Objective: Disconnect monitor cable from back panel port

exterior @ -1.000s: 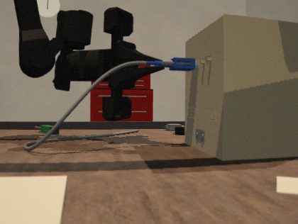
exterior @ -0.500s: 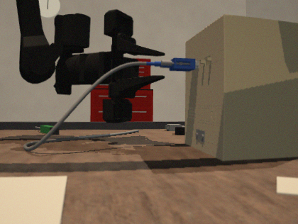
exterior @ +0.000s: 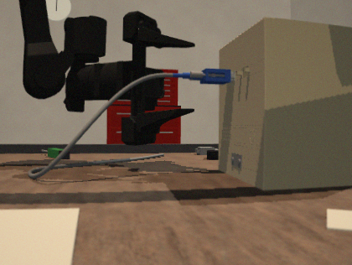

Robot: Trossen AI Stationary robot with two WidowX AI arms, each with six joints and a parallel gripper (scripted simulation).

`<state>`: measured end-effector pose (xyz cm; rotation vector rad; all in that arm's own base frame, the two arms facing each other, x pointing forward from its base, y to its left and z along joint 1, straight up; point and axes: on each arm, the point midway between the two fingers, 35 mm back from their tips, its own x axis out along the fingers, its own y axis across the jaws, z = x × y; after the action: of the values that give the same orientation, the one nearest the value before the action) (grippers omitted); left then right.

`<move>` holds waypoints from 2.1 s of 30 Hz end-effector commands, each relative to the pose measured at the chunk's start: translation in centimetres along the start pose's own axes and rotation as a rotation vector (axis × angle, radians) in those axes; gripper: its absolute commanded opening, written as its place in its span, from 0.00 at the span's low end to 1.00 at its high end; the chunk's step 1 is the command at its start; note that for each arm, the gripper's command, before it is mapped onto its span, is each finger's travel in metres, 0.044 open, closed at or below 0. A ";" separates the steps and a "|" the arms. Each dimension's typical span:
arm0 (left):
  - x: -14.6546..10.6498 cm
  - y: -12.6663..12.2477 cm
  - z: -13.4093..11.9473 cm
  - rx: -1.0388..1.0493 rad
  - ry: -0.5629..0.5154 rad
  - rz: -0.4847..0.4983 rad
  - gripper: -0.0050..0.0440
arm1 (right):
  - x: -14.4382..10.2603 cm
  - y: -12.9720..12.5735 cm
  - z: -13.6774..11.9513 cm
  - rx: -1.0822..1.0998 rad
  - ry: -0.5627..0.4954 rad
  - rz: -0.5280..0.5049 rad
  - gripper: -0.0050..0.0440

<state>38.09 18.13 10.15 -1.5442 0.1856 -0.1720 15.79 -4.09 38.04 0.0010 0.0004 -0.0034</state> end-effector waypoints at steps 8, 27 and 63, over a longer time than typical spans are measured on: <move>0.2 -0.9 0.3 0.044 -0.013 0.004 1.00 | 0.0 0.1 0.3 -0.007 -0.002 0.003 1.00; 0.5 -2.0 0.2 0.461 -0.023 0.293 1.00 | 0.0 0.1 0.3 -0.007 -0.002 0.003 1.00; 0.3 -1.9 0.0 0.463 -0.009 0.301 0.10 | 0.0 0.1 0.3 -0.007 -0.002 0.003 1.00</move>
<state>38.19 17.78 11.23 -1.0275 0.3722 0.0498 15.79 -4.09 38.04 0.0010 0.0004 -0.0034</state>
